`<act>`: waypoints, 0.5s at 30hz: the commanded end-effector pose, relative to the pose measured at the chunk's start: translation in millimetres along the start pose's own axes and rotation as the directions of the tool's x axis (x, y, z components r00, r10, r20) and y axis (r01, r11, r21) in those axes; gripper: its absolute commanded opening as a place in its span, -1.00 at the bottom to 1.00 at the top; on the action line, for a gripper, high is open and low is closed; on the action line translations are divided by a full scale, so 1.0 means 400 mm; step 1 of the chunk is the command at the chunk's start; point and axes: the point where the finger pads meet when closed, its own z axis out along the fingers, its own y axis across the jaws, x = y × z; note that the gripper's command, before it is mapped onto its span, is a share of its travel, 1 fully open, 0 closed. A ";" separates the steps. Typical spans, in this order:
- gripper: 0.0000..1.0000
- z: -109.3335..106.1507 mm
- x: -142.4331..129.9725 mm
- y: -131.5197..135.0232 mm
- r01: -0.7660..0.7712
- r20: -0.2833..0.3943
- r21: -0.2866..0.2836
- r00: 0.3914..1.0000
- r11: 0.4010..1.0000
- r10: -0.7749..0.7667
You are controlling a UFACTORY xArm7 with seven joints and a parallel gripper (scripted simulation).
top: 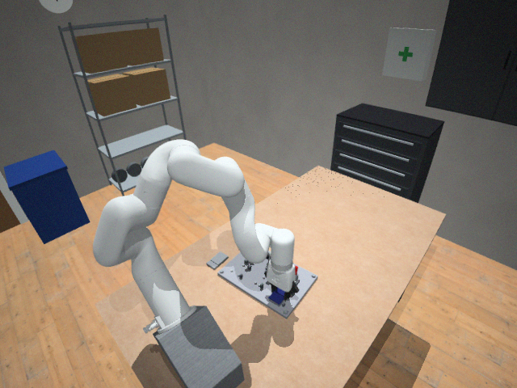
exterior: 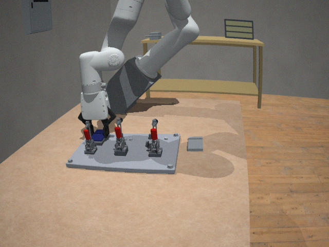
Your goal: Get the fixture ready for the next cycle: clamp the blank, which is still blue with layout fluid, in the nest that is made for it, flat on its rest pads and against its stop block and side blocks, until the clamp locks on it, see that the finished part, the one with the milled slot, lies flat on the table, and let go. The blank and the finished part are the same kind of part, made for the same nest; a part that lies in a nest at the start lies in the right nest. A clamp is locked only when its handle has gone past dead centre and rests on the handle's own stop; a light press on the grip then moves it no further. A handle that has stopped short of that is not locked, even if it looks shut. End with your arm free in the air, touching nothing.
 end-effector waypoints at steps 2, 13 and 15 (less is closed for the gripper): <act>-1.00 -0.005 0.004 0.005 0.000 -0.004 -0.005 1.000 1.000 0.000; -1.00 0.001 0.005 0.006 0.000 -0.004 -0.005 1.000 1.000 0.000; -1.00 0.003 0.006 0.007 0.000 -0.004 -0.005 1.000 1.000 0.000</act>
